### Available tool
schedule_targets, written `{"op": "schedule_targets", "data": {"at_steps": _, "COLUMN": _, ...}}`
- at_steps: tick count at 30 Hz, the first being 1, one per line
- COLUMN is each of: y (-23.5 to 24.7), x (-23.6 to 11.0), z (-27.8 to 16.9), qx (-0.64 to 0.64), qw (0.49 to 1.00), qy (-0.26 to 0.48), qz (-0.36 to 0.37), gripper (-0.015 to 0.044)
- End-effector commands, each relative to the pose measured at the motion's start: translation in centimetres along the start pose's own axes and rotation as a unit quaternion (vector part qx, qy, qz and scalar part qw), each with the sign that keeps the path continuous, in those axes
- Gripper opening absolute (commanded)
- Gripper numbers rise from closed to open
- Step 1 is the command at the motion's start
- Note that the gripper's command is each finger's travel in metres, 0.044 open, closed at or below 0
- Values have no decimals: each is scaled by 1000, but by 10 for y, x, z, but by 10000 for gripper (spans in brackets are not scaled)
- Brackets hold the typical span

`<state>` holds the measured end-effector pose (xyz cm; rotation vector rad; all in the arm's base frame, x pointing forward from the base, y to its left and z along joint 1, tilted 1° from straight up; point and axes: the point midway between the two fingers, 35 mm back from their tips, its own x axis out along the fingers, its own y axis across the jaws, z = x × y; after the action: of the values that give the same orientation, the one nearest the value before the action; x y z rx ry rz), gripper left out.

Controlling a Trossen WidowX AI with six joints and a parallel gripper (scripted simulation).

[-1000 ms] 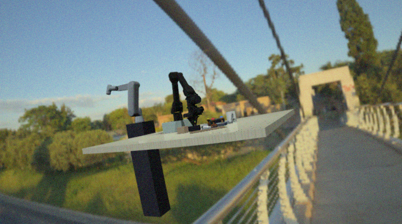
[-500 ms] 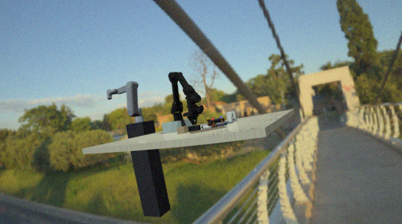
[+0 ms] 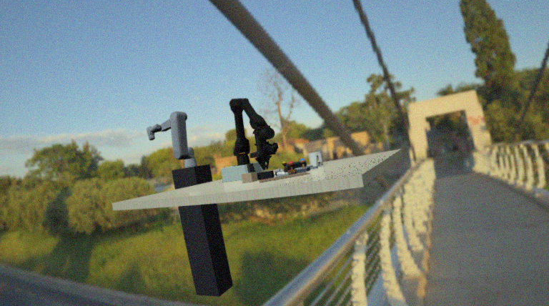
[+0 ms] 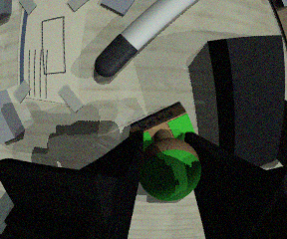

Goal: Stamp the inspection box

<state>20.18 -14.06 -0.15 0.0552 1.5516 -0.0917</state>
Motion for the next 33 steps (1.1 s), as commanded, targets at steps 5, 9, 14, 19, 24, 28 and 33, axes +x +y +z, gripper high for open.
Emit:
{"op": "schedule_targets", "data": {"at_steps": 5, "y": -2, "x": -6, "z": 2, "qx": 2, "qw": 1000, "qy": -3, "qz": -4, "gripper": 0}}
{"op": "schedule_targets", "data": {"at_steps": 9, "y": -2, "x": -8, "z": 2, "qx": 2, "qw": 1000, "qy": -3, "qz": -4, "gripper": 0}}
{"op": "schedule_targets", "data": {"at_steps": 14, "y": -2, "x": -10, "z": 3, "qx": 2, "qw": 1000, "qy": -3, "qz": -4, "gripper": 0}}
{"op": "schedule_targets", "data": {"at_steps": 19, "y": -2, "x": -12, "z": 3, "qx": 2, "qw": 1000, "qy": -3, "qz": -5, "gripper": 0}}
{"op": "schedule_targets", "data": {"at_steps": 24, "y": -2, "x": -15, "z": 3, "qx": 2, "qw": 1000, "qy": -3, "qz": -5, "gripper": 0}}
{"op": "schedule_targets", "data": {"at_steps": 28, "y": -2, "x": -17, "z": 3, "qx": 2, "qw": 1000, "qy": -3, "qz": -5, "gripper": 0}}
{"op": "schedule_targets", "data": {"at_steps": 33, "y": -2, "x": -19, "z": 3, "qx": 2, "qw": 1000, "qy": -3, "qz": -5, "gripper": 0}}
